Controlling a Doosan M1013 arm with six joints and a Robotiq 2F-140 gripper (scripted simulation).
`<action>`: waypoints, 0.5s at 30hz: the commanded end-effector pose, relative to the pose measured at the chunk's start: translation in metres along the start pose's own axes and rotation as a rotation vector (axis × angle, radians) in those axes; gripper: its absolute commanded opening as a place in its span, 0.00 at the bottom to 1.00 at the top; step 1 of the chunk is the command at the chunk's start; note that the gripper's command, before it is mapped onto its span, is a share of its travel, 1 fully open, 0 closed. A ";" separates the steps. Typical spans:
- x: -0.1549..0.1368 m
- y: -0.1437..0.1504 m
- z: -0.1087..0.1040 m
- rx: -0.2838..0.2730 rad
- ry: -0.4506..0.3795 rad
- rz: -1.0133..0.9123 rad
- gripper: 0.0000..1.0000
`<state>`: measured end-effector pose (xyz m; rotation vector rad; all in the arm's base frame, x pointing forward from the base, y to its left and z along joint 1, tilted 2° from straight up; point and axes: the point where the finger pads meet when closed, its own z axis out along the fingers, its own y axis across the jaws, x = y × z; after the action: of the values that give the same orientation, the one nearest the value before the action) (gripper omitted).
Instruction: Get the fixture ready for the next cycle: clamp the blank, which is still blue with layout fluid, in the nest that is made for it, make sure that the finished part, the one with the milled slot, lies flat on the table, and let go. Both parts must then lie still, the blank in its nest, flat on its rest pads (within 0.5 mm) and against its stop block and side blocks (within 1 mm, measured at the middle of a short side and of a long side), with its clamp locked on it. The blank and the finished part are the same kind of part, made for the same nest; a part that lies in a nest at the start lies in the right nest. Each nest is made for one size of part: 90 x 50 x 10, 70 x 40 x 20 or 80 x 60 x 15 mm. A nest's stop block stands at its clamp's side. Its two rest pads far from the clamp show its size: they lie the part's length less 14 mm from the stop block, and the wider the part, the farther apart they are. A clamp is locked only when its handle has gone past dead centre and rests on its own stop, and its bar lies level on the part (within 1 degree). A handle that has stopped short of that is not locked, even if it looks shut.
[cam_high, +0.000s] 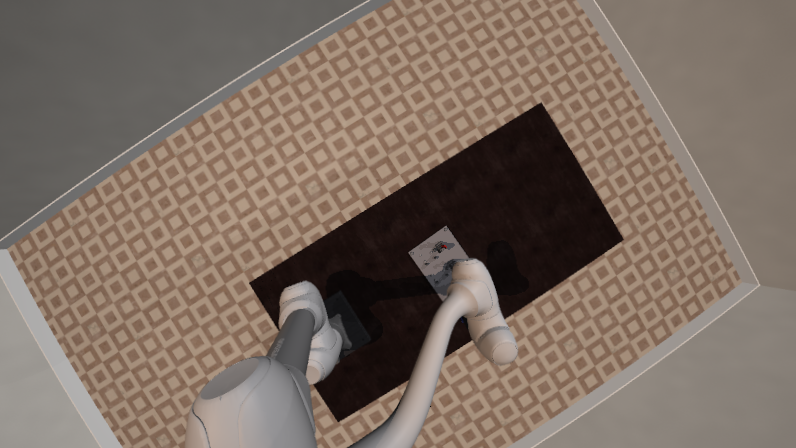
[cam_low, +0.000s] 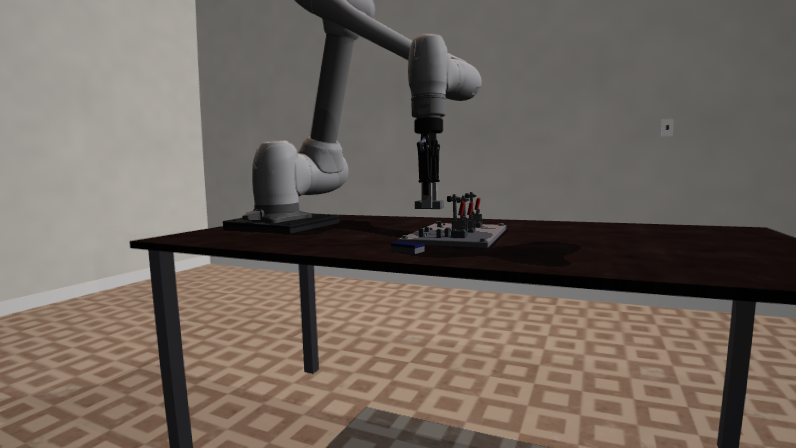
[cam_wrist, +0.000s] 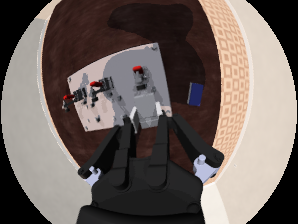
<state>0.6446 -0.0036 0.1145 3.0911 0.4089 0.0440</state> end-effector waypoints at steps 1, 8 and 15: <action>0.000 0.000 -0.001 0.000 0.000 0.000 0.00; 0.000 0.000 -0.001 0.000 0.000 0.000 0.00; 0.000 -0.001 -0.001 0.000 0.000 0.000 0.00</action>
<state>0.6442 -0.0030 0.1155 3.0911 0.4090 0.0440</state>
